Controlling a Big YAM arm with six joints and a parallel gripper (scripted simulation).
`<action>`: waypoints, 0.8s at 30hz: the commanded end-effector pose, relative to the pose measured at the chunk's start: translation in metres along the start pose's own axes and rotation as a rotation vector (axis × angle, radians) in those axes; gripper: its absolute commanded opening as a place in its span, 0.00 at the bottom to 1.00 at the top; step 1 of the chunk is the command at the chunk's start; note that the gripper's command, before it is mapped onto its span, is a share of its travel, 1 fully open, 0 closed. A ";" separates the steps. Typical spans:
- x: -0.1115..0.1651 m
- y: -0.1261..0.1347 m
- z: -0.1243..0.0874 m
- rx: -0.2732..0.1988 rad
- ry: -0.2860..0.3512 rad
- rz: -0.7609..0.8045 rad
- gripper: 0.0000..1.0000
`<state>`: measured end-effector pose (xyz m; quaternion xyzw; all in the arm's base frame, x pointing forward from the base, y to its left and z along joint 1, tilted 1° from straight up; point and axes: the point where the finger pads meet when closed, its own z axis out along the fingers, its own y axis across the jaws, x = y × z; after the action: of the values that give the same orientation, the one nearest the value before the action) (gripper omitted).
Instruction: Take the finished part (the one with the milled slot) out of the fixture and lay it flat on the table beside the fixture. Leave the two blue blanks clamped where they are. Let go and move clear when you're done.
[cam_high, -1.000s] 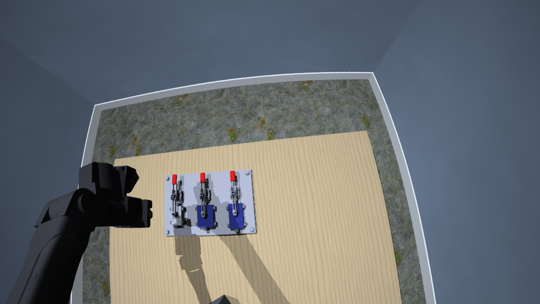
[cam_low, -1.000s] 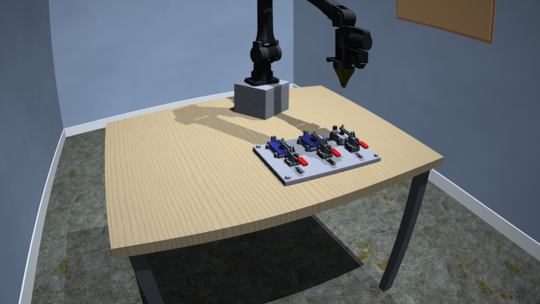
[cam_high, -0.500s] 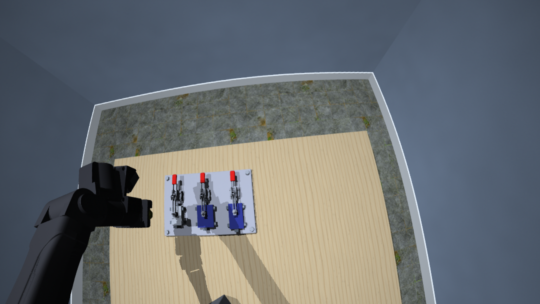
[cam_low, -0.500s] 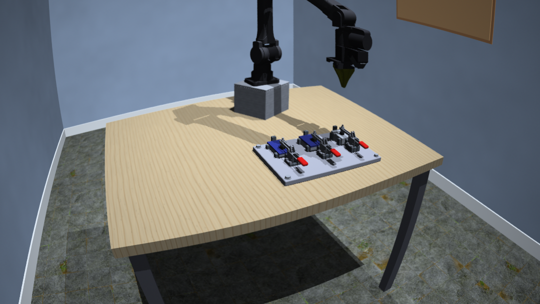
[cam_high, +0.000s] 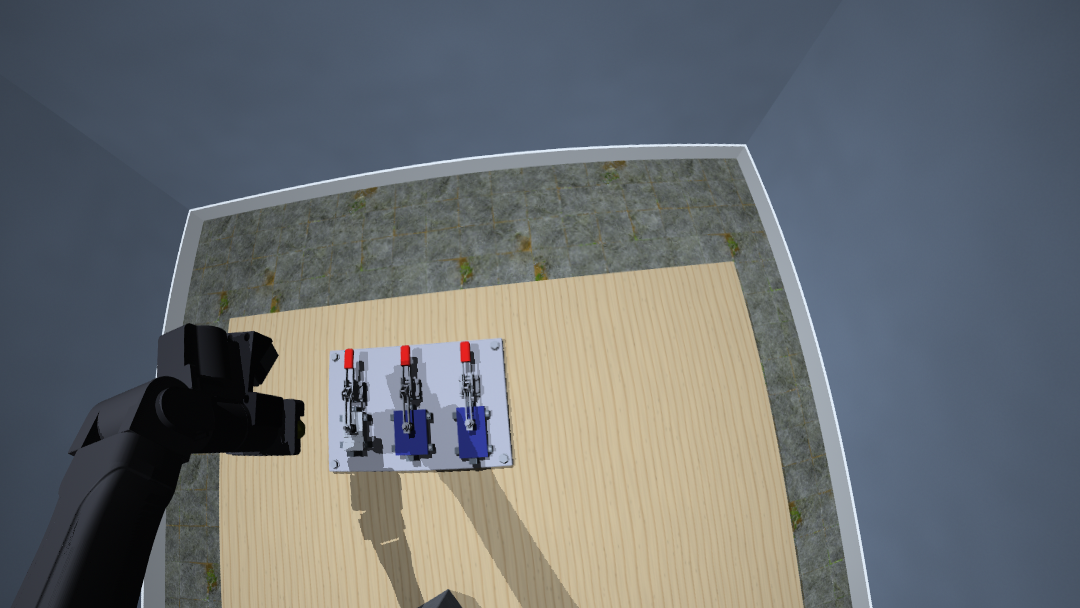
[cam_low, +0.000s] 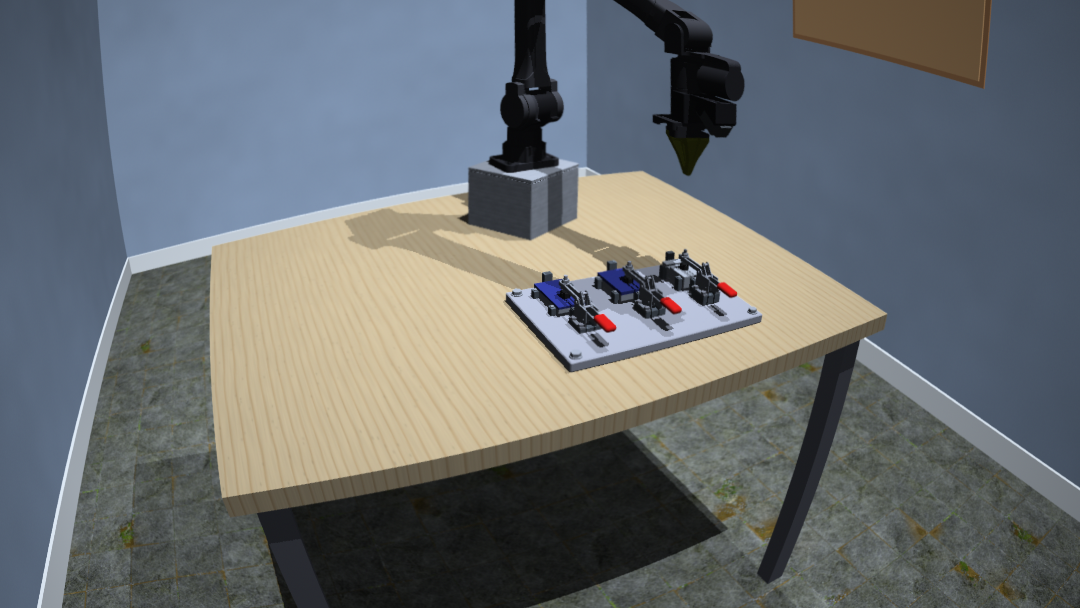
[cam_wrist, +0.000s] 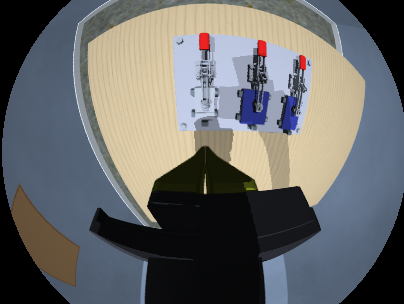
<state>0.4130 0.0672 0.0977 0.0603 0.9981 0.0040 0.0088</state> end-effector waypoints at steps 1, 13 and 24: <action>0.000 -0.007 -0.004 0.000 -0.015 0.025 0.00; 0.000 -0.007 -0.004 0.000 -0.015 0.025 0.00; 0.000 -0.007 -0.004 0.000 -0.016 0.025 0.92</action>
<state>0.4130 0.0671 0.0977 0.0604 0.9981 0.0040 0.0088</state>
